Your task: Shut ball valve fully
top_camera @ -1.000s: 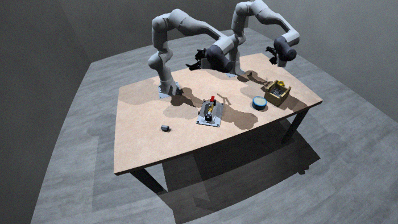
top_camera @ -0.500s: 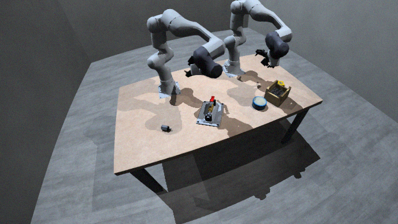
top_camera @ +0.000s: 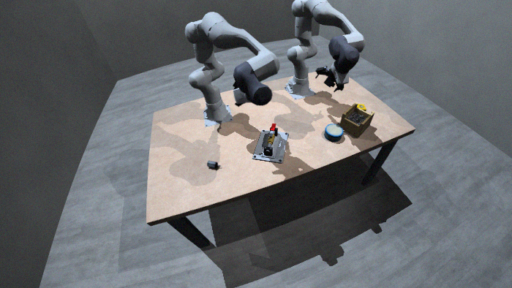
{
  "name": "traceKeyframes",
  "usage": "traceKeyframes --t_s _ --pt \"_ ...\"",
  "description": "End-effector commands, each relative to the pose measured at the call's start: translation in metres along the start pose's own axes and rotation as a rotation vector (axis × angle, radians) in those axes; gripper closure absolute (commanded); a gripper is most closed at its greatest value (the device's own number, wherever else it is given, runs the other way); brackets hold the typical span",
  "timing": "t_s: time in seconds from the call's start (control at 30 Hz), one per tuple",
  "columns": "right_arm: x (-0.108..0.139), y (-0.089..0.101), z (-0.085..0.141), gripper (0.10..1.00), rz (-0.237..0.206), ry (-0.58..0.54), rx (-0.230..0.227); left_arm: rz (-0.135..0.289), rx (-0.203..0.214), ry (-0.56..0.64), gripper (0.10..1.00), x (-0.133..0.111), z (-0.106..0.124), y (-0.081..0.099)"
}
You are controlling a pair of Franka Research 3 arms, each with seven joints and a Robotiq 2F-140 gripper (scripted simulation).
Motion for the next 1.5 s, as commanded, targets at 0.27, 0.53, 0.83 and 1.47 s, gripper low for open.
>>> traceKeyframes --t_s 0.27,0.53,0.83,1.47 --pt "0.021 0.031 -0.032 0.098 -0.125 0.129 0.034 0.15 0.034 0.158 0.098 0.065 0.049 0.021" --pt "0.041 0.051 -0.053 0.098 -0.209 0.166 0.061 0.238 0.054 0.198 0.098 0.103 0.081 0.035" --pt "0.067 0.071 -0.077 0.098 -0.297 0.202 0.099 0.29 0.066 0.222 0.098 0.127 0.101 0.043" --pt "0.134 0.104 -0.127 0.098 -0.465 0.26 0.206 0.29 0.066 0.222 0.098 0.127 0.101 0.043"
Point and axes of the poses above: on each arm, the point where the finger pads meet when closed, its own y axis back along the fingers, its own z axis across the jaws, x = y × z, the point moved 3 cm from there along y, back along the fingers, and after that the axes turned 15 degrees about y, right-handed, at the moved point
